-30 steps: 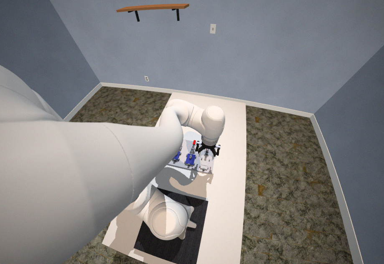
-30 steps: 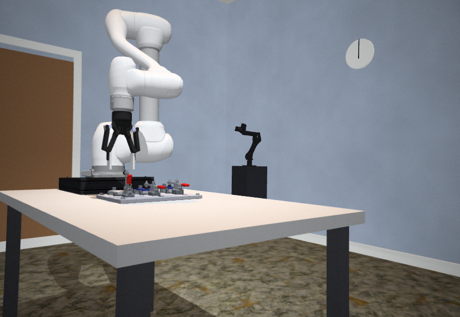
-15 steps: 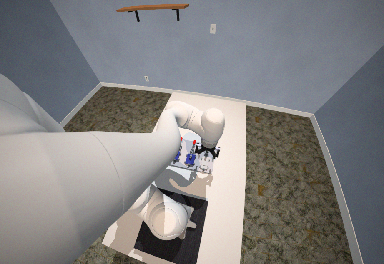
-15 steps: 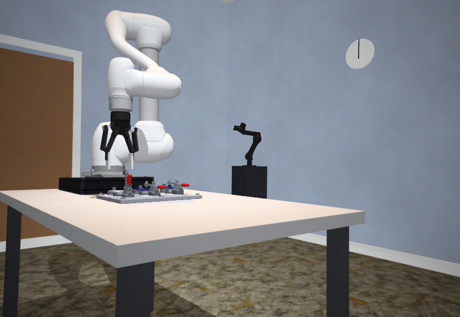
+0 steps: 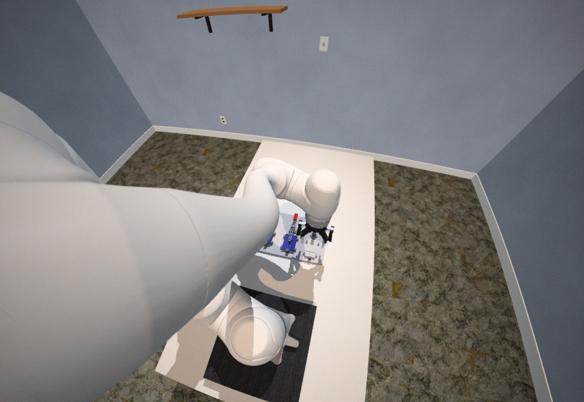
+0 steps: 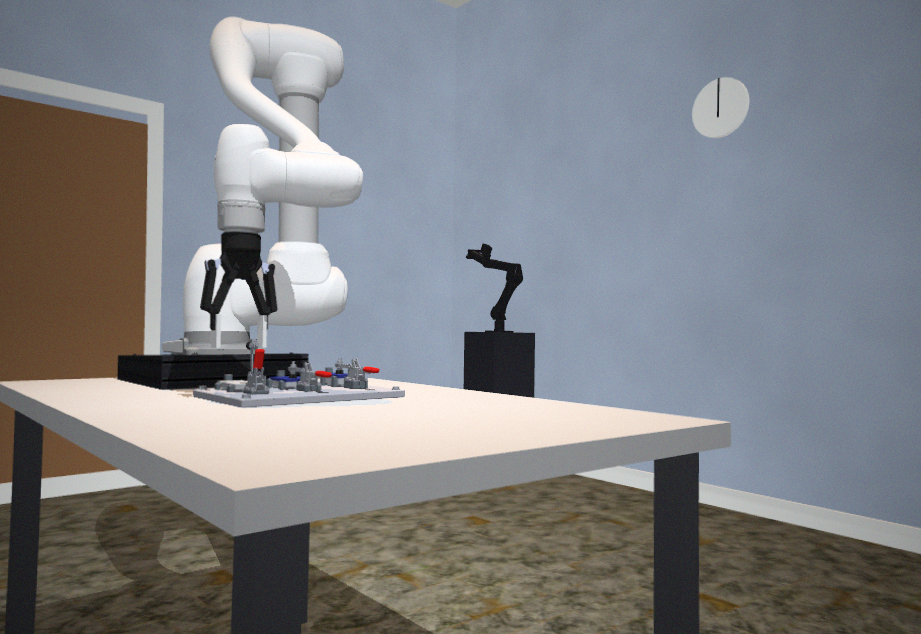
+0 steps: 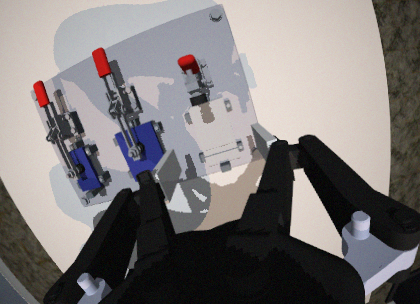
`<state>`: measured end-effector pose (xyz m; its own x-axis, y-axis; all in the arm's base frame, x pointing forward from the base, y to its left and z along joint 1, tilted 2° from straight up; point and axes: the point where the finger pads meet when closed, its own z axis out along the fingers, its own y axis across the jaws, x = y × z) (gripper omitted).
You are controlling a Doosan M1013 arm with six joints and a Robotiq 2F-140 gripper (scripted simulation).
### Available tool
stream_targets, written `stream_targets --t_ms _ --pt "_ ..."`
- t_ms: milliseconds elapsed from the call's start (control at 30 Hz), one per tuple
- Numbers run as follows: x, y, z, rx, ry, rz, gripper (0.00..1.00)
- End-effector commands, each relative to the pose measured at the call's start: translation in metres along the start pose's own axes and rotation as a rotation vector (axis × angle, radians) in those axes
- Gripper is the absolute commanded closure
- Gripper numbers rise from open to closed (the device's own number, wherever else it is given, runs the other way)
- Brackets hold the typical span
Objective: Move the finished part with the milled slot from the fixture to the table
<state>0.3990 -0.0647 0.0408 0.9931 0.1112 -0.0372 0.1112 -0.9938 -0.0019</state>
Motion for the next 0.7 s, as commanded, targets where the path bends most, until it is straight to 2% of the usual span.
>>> stream_targets --t_ms 0,367,667 --pt "0.000 0.000 0.004 0.000 0.000 0.000 0.42" --pt "0.000 0.000 0.034 0.000 0.000 0.000 0.42" --pt "0.000 0.000 0.041 0.000 0.000 0.000 0.42"
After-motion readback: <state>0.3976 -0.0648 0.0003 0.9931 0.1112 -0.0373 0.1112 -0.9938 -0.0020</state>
